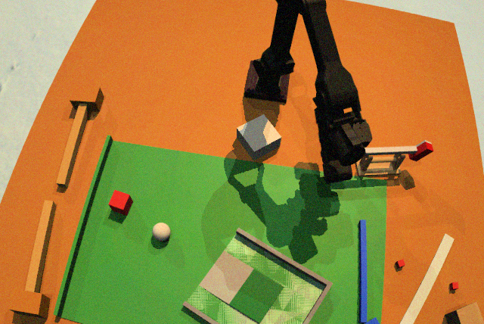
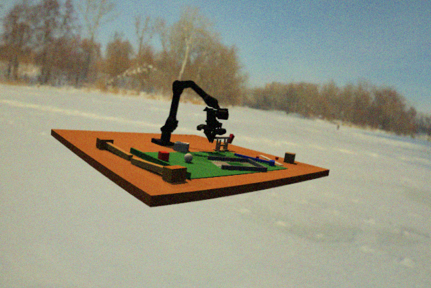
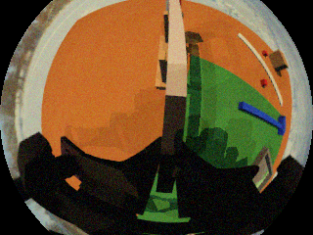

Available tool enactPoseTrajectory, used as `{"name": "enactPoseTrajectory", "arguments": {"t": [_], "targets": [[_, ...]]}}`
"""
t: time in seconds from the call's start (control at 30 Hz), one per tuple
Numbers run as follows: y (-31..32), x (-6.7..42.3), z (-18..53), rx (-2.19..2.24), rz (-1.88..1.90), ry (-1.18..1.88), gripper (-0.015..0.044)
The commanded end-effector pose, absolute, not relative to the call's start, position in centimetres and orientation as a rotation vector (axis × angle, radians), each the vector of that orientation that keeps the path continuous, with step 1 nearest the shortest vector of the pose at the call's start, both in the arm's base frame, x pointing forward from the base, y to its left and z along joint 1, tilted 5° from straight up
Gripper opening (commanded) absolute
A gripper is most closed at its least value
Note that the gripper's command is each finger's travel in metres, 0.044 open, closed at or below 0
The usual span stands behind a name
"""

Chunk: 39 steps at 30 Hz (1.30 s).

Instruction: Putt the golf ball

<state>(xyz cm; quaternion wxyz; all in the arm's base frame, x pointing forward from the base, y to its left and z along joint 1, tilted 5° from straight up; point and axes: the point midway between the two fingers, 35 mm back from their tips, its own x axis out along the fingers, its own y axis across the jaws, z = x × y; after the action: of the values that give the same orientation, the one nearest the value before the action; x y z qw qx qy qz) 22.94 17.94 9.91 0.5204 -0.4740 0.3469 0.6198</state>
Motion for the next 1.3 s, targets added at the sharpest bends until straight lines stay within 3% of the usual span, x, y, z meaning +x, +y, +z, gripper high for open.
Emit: {"name": "enactPoseTrajectory", "arguments": {"t": [0.0,0.47,1.27], "targets": [[18.0,23.1,12.7,-1.137,1.481,0.808,0.0000],[17.1,22.8,16.3,-1.126,1.459,0.833,0.0000],[5.5,28.0,16.5,-0.659,0.858,1.218,0.0000]]}}
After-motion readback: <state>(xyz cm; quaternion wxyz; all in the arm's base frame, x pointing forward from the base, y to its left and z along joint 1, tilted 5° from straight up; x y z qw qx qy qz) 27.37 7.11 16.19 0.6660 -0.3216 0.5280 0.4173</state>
